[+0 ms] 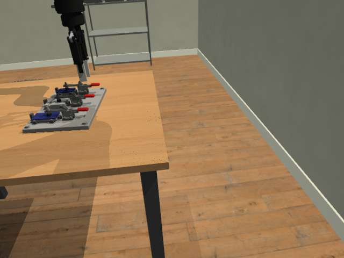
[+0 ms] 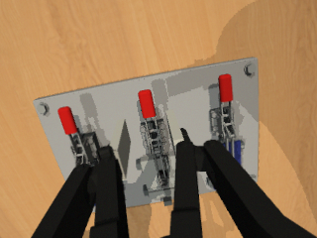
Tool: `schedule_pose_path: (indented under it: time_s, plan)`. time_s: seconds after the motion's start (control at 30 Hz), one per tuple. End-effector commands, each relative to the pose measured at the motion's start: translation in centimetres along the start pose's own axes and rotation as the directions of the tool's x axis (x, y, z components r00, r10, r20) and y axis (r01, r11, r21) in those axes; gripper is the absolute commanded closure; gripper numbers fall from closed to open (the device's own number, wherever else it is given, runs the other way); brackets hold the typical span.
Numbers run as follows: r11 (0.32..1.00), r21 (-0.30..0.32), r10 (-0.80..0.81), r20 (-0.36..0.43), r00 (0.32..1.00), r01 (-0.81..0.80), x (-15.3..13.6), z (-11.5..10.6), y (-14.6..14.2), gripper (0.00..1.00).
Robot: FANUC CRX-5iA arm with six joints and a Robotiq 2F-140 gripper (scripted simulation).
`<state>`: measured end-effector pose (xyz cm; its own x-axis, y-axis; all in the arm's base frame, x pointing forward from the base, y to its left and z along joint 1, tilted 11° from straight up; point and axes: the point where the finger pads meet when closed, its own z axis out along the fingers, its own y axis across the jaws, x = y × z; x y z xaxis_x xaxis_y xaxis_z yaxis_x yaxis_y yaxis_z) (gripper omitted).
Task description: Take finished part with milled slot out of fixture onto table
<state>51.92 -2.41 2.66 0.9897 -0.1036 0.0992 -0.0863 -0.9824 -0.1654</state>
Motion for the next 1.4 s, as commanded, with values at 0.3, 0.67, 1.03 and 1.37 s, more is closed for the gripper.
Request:
schedule_pose_path:
  time_s: [0.3, 0.67, 1.03, 1.37]
  plan:
    - [1.0, 0.0, 0.0, 0.0, 1.0, 0.0, 0.0, 1.7, 0.0, 0.72]
    - [1.0, 0.0, 0.0, 0.0, 1.0, 0.0, 0.0, 4.8, 0.0, 0.72]
    - [1.0, 0.0, 0.0, 0.0, 1.0, 0.0, 0.0, 5.7, 0.0, 0.72]
    - [1.0, 0.0, 0.0, 0.0, 1.0, 0.0, 0.0, 5.8, 0.0, 0.72]
